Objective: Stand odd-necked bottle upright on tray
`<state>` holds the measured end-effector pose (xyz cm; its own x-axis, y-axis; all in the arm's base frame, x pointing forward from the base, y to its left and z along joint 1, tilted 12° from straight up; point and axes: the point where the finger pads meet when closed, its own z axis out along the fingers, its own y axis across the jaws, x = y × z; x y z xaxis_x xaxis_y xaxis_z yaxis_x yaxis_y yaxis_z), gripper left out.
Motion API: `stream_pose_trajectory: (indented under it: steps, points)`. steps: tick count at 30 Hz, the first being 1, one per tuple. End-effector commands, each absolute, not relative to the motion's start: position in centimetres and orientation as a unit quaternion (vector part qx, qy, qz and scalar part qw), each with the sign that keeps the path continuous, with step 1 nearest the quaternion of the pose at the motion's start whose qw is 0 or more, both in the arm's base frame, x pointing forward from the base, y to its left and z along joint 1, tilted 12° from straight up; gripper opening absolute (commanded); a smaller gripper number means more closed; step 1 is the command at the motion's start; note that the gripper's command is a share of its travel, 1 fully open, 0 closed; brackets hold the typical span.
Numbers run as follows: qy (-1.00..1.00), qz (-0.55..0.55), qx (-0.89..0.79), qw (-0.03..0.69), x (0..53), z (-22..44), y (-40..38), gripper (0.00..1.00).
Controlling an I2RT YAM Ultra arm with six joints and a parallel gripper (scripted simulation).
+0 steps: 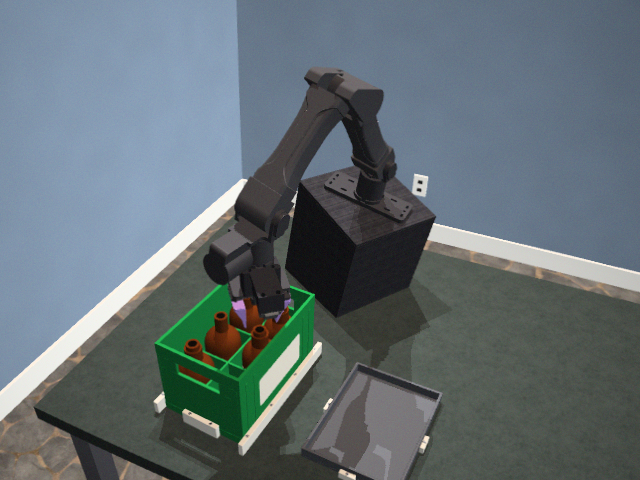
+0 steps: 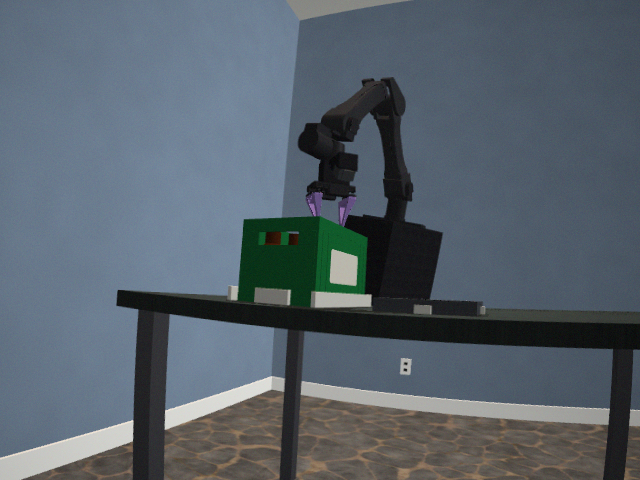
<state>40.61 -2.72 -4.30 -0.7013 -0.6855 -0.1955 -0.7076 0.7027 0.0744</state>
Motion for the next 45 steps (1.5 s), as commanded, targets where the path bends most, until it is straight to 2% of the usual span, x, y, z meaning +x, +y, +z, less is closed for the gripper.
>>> stream_pose_trajectory:
  steps: [1,45]
  points:
    - [0.92,0.064,-0.376,0.093,42.0,-2.9,-3.0,0.61]
    - [0.919,0.058,-0.377,0.102,42.1,-1.1,-3.6,0.61]
